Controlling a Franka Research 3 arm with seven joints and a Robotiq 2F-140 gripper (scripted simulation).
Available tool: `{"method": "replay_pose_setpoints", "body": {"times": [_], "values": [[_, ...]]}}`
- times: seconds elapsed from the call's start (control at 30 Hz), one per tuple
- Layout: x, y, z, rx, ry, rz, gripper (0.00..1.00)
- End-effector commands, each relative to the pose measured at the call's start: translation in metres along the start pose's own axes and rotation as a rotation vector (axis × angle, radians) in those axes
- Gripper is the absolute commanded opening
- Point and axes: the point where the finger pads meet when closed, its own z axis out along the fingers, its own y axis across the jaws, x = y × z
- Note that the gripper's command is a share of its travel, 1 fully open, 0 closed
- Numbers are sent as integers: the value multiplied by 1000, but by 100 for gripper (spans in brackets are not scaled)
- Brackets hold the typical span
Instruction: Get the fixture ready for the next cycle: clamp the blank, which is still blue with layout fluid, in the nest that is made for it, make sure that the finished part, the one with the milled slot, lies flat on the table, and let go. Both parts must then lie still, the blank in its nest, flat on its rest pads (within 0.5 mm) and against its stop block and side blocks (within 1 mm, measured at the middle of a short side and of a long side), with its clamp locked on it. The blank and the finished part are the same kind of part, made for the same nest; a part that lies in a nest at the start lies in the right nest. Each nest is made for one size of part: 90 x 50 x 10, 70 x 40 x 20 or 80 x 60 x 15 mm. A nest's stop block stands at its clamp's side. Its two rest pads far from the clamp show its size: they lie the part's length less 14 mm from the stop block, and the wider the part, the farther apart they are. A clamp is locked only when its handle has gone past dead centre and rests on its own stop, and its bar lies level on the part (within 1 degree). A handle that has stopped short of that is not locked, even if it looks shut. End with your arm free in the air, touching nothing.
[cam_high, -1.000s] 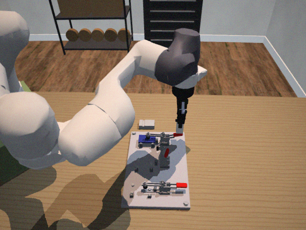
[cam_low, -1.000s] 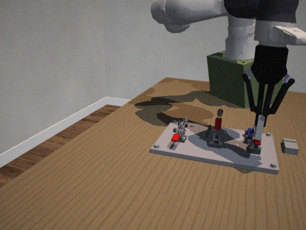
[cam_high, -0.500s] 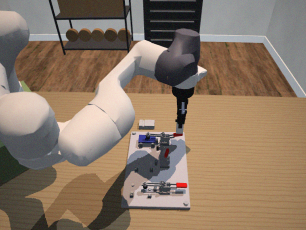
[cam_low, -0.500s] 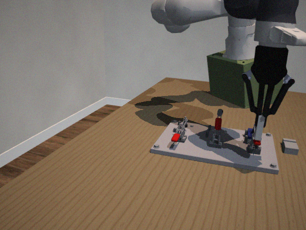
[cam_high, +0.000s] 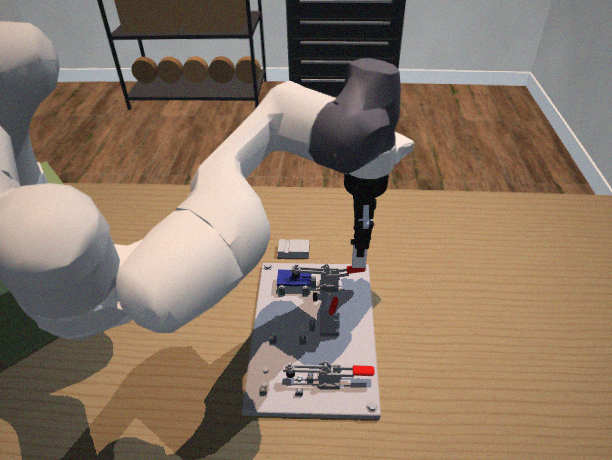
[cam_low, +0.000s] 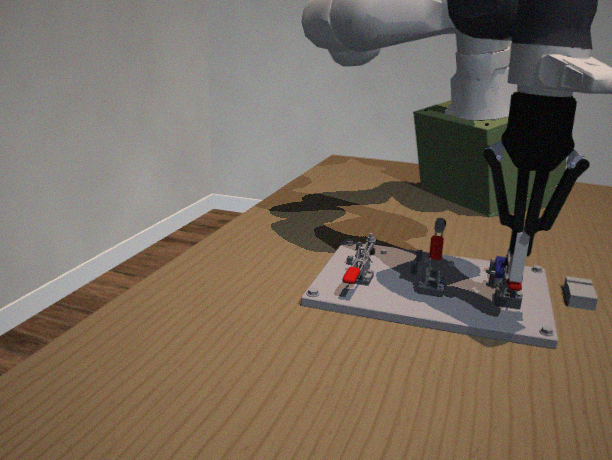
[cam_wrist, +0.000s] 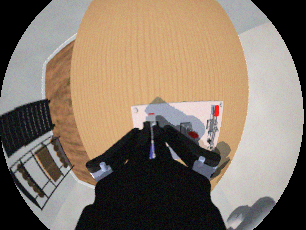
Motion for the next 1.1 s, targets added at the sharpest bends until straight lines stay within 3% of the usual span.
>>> {"method": "replay_pose_setpoints", "body": {"times": [0.0,1.07], "values": [[0,0,1,1,1,-1,0],[0,0,5,1,1,-1,0]]}}
